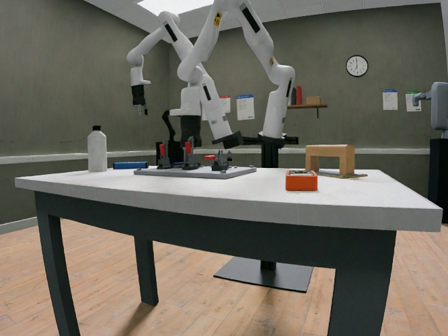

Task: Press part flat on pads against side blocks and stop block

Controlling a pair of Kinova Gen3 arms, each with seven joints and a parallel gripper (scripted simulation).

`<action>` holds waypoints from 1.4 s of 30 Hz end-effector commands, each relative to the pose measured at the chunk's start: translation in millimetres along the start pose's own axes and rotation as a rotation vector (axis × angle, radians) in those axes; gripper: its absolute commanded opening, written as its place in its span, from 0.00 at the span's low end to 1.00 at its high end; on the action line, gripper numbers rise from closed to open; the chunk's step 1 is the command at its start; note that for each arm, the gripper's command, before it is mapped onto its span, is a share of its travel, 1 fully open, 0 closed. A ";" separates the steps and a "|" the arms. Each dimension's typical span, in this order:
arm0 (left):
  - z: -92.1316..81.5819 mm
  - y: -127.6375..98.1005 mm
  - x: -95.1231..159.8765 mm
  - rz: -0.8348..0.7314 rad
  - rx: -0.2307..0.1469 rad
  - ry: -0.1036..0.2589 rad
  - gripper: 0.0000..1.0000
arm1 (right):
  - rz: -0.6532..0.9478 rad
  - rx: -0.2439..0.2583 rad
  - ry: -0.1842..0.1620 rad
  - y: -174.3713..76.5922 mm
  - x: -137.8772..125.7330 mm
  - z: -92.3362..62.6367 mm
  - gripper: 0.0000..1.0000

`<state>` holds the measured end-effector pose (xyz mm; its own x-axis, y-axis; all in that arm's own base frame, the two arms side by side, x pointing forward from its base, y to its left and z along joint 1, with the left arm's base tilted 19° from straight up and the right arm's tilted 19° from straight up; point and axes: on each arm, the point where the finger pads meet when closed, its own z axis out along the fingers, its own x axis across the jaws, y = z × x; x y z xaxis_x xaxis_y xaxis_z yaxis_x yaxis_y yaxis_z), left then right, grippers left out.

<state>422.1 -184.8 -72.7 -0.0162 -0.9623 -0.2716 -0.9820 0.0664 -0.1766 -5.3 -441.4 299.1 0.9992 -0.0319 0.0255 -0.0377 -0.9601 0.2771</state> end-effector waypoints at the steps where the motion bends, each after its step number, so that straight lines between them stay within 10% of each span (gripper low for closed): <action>1: -0.5 1.7 2.2 0.000 -0.004 -0.003 0.00 | 0.000 -0.002 0.000 0.4 -0.1 -0.6 1.00; 42: -0.6 1.3 10.8 -0.001 -0.003 -0.002 0.00 | 0.000 -0.002 0.000 0.4 -0.1 -0.6 1.00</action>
<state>422.4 -192.0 -74.6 -0.0160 -0.9624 -0.2711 -0.9819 0.0662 -0.1772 -5.3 -441.4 299.1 0.9992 -0.0319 0.0255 -0.0377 -0.9601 0.2771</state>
